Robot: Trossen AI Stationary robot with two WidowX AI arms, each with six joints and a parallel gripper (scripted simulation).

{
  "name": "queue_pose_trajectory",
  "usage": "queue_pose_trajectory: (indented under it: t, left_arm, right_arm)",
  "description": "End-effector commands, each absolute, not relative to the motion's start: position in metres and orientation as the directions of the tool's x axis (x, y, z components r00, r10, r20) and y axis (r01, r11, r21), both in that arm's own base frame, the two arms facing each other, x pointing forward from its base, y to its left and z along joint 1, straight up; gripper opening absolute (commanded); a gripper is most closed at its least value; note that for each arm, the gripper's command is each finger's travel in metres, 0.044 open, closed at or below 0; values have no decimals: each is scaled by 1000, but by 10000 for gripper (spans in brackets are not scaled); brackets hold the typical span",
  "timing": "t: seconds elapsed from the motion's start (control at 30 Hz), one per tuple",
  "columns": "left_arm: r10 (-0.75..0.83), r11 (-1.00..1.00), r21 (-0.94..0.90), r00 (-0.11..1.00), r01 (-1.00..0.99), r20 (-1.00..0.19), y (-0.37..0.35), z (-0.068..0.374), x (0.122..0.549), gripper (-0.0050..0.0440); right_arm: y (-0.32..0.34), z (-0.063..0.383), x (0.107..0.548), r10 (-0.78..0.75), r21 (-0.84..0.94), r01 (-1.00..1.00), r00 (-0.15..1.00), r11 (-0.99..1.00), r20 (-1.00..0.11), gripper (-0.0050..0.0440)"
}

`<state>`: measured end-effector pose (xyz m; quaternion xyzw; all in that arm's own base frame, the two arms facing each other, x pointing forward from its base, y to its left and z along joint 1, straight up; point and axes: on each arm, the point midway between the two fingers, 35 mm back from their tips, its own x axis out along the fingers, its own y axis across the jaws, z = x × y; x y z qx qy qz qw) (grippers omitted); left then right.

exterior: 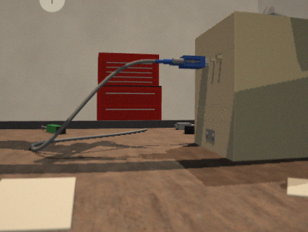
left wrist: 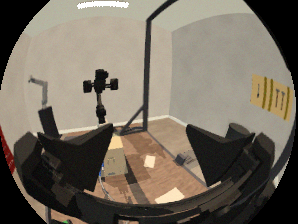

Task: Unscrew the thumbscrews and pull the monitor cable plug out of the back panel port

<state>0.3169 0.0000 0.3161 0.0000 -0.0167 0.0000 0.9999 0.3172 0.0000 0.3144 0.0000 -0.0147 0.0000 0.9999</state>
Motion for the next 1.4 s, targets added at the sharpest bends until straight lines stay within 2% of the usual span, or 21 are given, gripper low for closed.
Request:
queue_pose_trajectory:
  t: [0.0, 0.87, 1.1, 1.37]
  left_arm:
    - [0, 1000, 0, 999, 0, 50, 0, 323, 316, 440]
    - [19, 1000, -1, 999, -19, 41, 6, 317, 321, 440]
    - [54, 999, -2, 998, -54, 25, 16, 307, 329, 440]
    - [145, 989, -4, 989, -145, -17, 45, 279, 347, 440]
  right_arm:
    - [0, 323, 316, 0, 0, 0, 999, 1000, 50, 440]
    - [-11, 327, 311, 0, -3, 0, 999, 1000, 48, 440]
    - [-30, 335, 300, 0, -9, 0, 999, 1000, 44, 440]
    - [-63, 354, 260, 0, -17, 0, 1000, 1000, 31, 440]
